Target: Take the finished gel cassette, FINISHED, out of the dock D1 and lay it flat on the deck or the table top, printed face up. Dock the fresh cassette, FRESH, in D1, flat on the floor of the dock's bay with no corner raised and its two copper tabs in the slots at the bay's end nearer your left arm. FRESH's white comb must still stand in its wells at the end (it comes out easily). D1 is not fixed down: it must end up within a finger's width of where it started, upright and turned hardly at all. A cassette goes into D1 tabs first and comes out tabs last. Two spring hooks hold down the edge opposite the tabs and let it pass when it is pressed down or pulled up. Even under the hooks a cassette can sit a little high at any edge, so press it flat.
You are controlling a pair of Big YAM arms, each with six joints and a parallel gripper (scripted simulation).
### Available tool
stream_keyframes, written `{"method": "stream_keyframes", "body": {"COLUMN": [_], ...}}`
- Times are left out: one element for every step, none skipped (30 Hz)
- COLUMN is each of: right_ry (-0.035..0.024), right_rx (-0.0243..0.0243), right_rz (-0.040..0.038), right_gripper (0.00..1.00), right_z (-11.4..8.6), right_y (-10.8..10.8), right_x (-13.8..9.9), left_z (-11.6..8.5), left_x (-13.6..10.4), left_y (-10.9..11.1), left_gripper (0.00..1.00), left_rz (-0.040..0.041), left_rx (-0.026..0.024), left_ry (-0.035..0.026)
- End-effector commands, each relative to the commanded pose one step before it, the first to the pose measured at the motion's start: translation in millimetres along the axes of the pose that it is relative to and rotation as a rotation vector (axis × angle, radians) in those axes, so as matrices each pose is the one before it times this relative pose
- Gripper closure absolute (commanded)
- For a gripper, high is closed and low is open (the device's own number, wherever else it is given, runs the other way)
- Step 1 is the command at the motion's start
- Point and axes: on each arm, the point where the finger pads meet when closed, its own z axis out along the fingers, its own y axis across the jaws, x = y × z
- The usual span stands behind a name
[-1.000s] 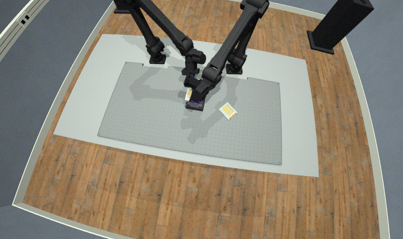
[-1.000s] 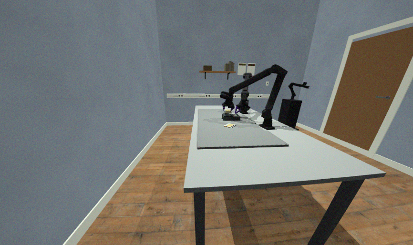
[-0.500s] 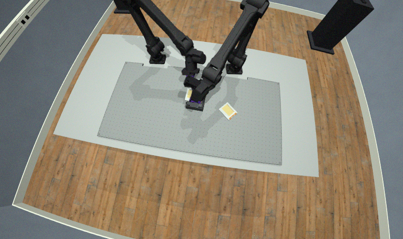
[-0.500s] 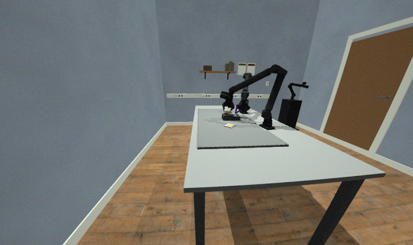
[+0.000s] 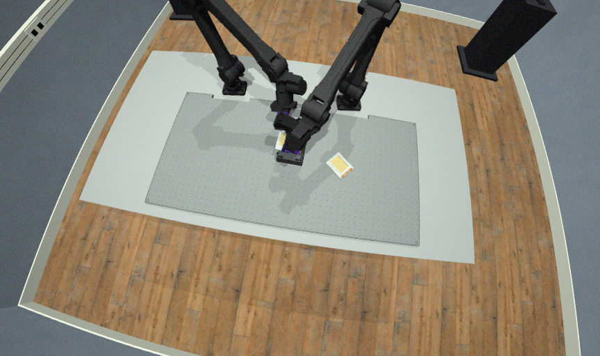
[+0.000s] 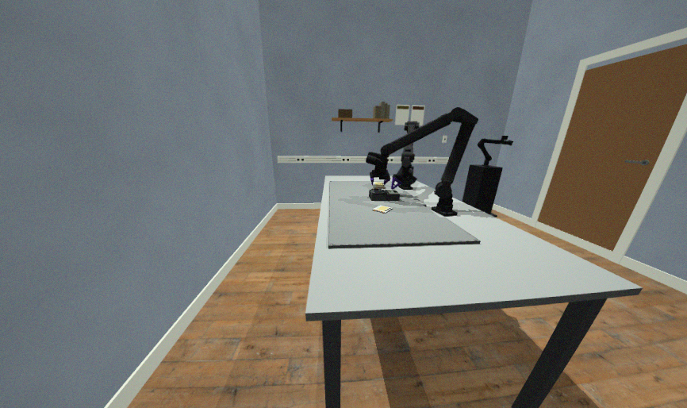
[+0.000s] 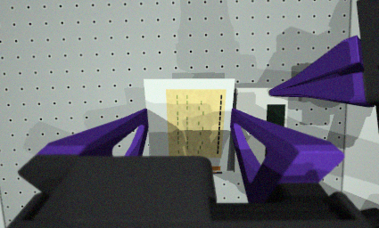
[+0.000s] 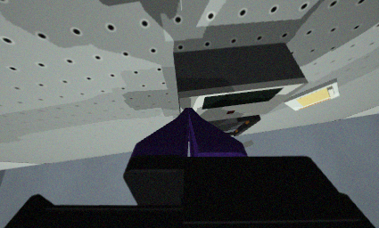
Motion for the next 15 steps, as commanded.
{"method": "stream_keyframes", "body": {"right_ry": [0.01075, 0.00000, 0.00000, 0.00000, 0.00000, 0.00000, 0.00000, 0.00000, 0.00000, 0.00000, 0.00613, 0.00000, 0.00000, 0.00000, 0.00000], "right_rx": [0.04410, 0.00000, 0.00000, 0.00000, 0.00000, 0.00000, 0.00000, 0.00000, 0.00000, 0.00000, 0.01337, 0.00000, 0.00000, 0.00000, 0.00000], "right_rz": [0.02038, 0.00000, 0.00000, 0.00000, 0.00000, 0.00000, 0.00000, 0.00000, 0.00000, 0.00000, 0.00804, 0.00000, 0.00000, 0.00000, 0.00000], "right_gripper": [1.00, 1.00, 1.00, 1.00, 1.00, 1.00, 1.00, 1.00, 1.00, 1.00, 1.00, 1.00, 1.00, 1.00, 1.00], "right_z": [-14.92, 0.00, 0.00, 0.00, 0.00, 0.00, 0.00, 0.00, 0.00, 0.00, -0.97, -0.96, -0.96, -0.96, -0.04], "right_y": [-15.74, 0.00, 0.00, 0.00, 0.00, 0.00, 0.00, 0.00, 0.00, 0.00, -0.61, -0.62, -0.62, -0.62, -0.03], "right_x": [8.02, 0.00, 0.00, 0.00, 0.00, 0.00, 0.00, 0.00, 0.00, 0.00, 0.69, 0.69, 0.69, 0.69, 0.03], "left_z": [-3.85, 0.00, 0.00, 0.00, 0.00, 0.00, 0.00, 0.00, 0.00, 0.00, 0.00, 0.00, 0.00, 0.00, 0.00], "left_x": [-5.39, 0.00, 0.00, 0.00, 0.00, 0.00, 0.00, 0.00, 0.00, 0.00, 0.00, 0.00, 0.00, 0.00, 0.00], "left_y": [5.16, 0.00, 0.00, 0.00, 0.00, 0.00, 0.00, 0.00, 0.00, 0.00, 0.00, 0.00, 0.00, 0.00, 0.00], "left_gripper": [1.00, 1.00, 1.00, 1.00, 1.00, 1.00, 1.00, 1.00, 1.00, 1.00, 1.00, 1.00, 1.00, 1.00, 1.00], "left_rz": [0.01392, 0.00000, 0.00000, 0.00000, 0.00000, 0.00000, 0.00000, 0.00000, 0.00000, 0.00000, 0.00000, 0.00000, 0.00000, 0.00000, 0.00000], "left_rx": [-0.02216, 0.00000, 0.00000, 0.00000, 0.00000, 0.00000, 0.00000, 0.00000, 0.00000, 0.00000, 0.00000, 0.00000, 0.00000, 0.00000, 0.00000], "left_ry": [-0.01294, 0.00000, 0.00000, 0.00000, 0.00000, 0.00000, 0.00000, 0.00000, 0.00000, 0.00000, 0.00000, 0.00000, 0.00000, 0.00000, 0.00000]}}
